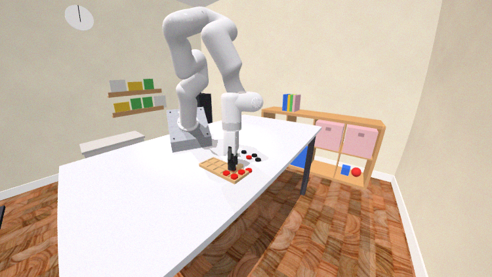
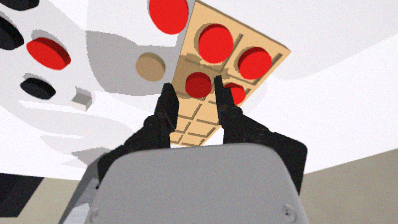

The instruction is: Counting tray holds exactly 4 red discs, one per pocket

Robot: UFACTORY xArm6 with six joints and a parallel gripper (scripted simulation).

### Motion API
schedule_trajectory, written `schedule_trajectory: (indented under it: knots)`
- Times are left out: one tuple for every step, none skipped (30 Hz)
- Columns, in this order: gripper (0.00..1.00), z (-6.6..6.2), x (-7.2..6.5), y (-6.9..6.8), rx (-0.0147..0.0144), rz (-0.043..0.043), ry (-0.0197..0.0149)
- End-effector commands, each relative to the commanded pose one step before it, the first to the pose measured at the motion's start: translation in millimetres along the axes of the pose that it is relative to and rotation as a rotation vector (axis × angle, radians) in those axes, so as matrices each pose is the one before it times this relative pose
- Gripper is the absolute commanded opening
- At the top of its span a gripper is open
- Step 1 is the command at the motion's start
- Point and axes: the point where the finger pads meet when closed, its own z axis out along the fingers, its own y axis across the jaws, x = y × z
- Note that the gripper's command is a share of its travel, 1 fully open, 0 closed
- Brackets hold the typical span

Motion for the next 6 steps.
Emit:
schedule_trajectory:
  knots:
    - [0.47, -0.67, 0.47, 0.66, -0.00160, 0.00164, 0.00100]
    - [0.47, 0.00, 0.00, 0.00, 0.00000, 0.00000, 0.00000]
    - [0.47, 0.00, 0.00, 0.00, 0.00000, 0.00000, 0.00000]
    - [0.47, 0.00, 0.00, 0.00, 0.00000, 0.00000, 0.00000]
    - [0.47, 0.00, 0.00, 0.00, 0.00000, 0.00000, 0.00000]
    - [0.47, 0.00, 0.00, 0.00, 0.00000, 0.00000, 0.00000]
